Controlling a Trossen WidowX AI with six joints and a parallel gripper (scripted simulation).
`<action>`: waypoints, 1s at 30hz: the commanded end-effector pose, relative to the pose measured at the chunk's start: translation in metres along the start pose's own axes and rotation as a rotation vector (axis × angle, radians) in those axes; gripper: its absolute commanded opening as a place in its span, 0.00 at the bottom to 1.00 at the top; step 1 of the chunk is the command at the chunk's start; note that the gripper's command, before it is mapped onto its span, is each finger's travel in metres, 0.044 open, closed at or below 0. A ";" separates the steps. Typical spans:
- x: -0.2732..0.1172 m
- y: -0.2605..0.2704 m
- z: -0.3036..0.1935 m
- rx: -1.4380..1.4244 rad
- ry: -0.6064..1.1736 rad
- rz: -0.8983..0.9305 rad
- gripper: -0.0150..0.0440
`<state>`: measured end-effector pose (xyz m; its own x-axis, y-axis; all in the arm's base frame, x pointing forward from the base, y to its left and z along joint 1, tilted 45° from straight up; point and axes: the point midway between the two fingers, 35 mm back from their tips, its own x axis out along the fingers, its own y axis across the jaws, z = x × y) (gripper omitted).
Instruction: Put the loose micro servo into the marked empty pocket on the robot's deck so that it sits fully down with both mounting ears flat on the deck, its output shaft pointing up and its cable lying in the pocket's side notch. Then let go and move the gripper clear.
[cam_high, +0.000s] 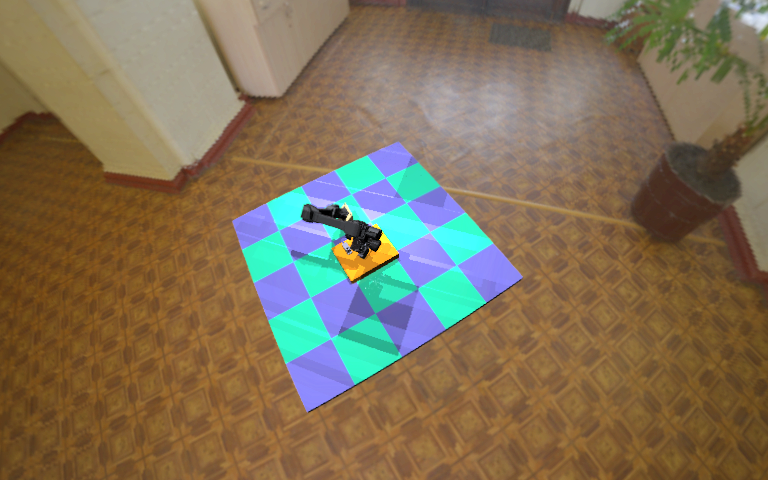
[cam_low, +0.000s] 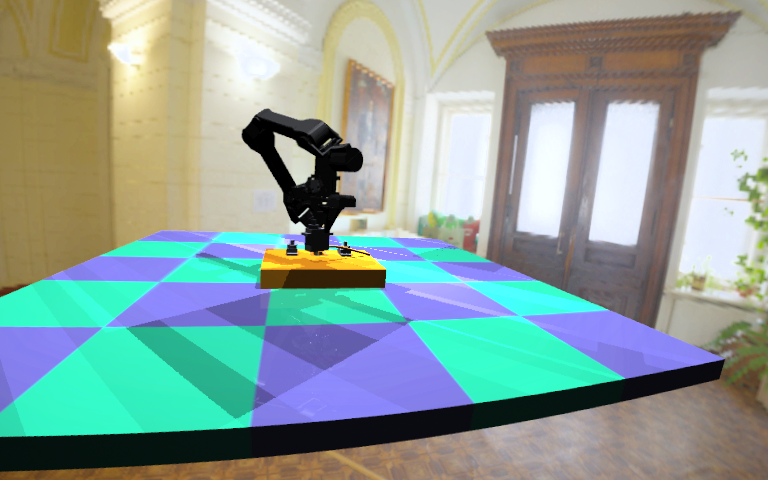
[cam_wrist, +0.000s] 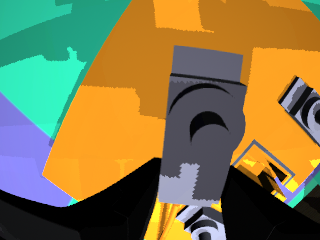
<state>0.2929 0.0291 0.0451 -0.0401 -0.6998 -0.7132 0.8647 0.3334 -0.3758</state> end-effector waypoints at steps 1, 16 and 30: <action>-0.001 0.001 -0.001 -0.147 0.001 0.003 0.25; -0.001 0.001 -0.001 -0.664 0.001 0.004 0.25; -0.001 0.001 -0.001 -1.026 0.000 0.004 0.25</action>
<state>0.2930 0.0297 0.0449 -0.0392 -0.6996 -0.7135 0.0736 0.7101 -0.7003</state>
